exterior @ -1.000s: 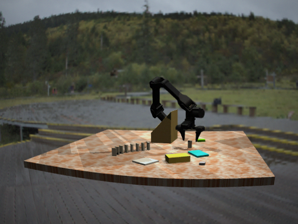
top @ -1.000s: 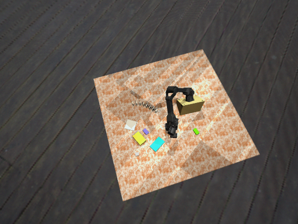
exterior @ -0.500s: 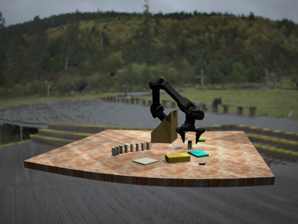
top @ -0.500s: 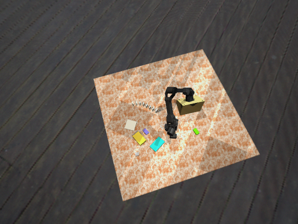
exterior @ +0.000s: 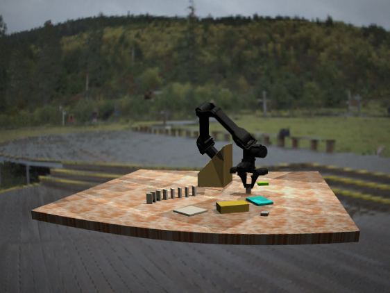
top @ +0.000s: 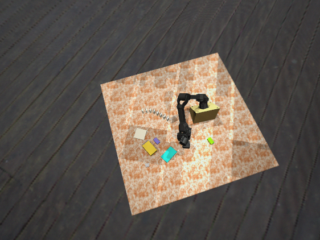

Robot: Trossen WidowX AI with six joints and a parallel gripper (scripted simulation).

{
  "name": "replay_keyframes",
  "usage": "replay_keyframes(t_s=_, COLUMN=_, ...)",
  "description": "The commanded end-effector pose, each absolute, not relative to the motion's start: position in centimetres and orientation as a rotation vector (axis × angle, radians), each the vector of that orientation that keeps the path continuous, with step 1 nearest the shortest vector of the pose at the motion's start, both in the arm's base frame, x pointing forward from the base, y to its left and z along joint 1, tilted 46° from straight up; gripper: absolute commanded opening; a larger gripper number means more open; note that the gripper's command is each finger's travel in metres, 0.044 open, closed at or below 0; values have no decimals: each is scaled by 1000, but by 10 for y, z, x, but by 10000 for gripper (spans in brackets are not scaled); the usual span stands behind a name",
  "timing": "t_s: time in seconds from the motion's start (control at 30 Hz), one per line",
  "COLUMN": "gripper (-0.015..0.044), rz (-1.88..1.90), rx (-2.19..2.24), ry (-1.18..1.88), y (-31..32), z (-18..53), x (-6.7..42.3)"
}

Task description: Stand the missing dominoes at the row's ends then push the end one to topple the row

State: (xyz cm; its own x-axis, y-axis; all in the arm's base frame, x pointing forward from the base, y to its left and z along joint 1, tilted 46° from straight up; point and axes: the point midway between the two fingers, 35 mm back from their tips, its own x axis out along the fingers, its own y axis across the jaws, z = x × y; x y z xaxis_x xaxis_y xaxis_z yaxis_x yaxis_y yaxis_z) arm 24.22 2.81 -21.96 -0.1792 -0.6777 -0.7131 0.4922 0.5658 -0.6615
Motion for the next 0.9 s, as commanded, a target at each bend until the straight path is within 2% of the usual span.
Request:
replay_keyframes(t_s=0.0, gripper=107, rz=-1051, rx=-182, ry=1407, y=26, z=-221, x=241)
replay_keyframes(t_s=0.3, gripper=107, rz=-1051, rx=-181, ry=1407, y=28, z=-219, x=242)
replay_keyframes(t_s=0.63, gripper=107, rz=-1046, rx=-169, ry=1409, y=119, z=-127, x=267)
replay_keyframes(t_s=0.87, gripper=107, rz=-1047, rx=-169, ry=1409, y=121, z=-124, x=266)
